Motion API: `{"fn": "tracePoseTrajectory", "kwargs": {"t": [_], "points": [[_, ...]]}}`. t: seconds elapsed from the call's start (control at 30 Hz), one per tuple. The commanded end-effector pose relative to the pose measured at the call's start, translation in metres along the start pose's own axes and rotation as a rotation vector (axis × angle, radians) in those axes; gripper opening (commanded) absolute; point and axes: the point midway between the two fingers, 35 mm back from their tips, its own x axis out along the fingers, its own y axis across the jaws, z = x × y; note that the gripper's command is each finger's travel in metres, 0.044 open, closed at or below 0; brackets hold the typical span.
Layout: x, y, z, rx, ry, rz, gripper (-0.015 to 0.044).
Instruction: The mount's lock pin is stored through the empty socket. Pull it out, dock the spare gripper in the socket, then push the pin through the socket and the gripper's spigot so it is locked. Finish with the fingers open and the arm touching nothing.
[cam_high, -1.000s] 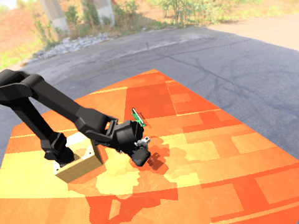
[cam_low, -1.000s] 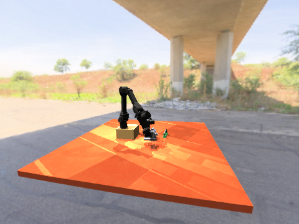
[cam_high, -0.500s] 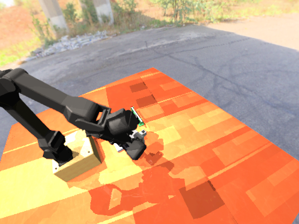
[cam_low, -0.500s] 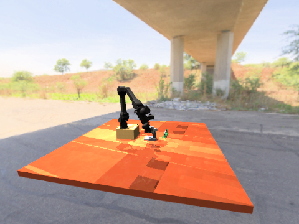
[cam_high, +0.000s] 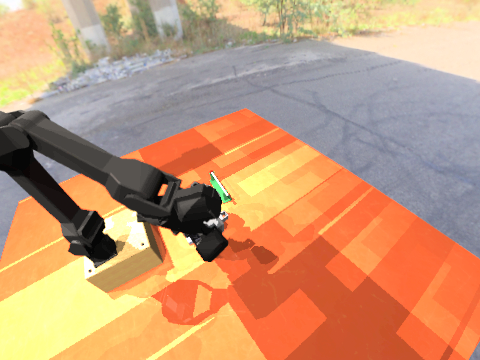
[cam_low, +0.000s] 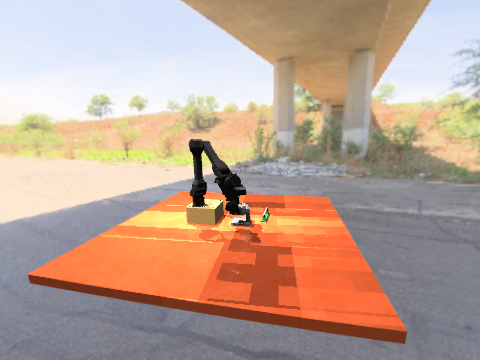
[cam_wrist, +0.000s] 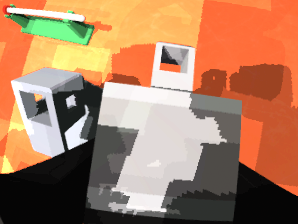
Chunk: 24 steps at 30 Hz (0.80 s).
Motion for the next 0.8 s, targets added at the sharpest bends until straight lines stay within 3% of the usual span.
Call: {"fn": "tracePoseTrajectory", "kwargs": {"t": [0.0, 0.77], "points": [[-0.001, 0.006, -0.002, 0.071, 0.006, 0.052, 0.0000], [-0.009, 0.059, -0.028, 0.626, 0.201, 0.408, 0.0000]]}}
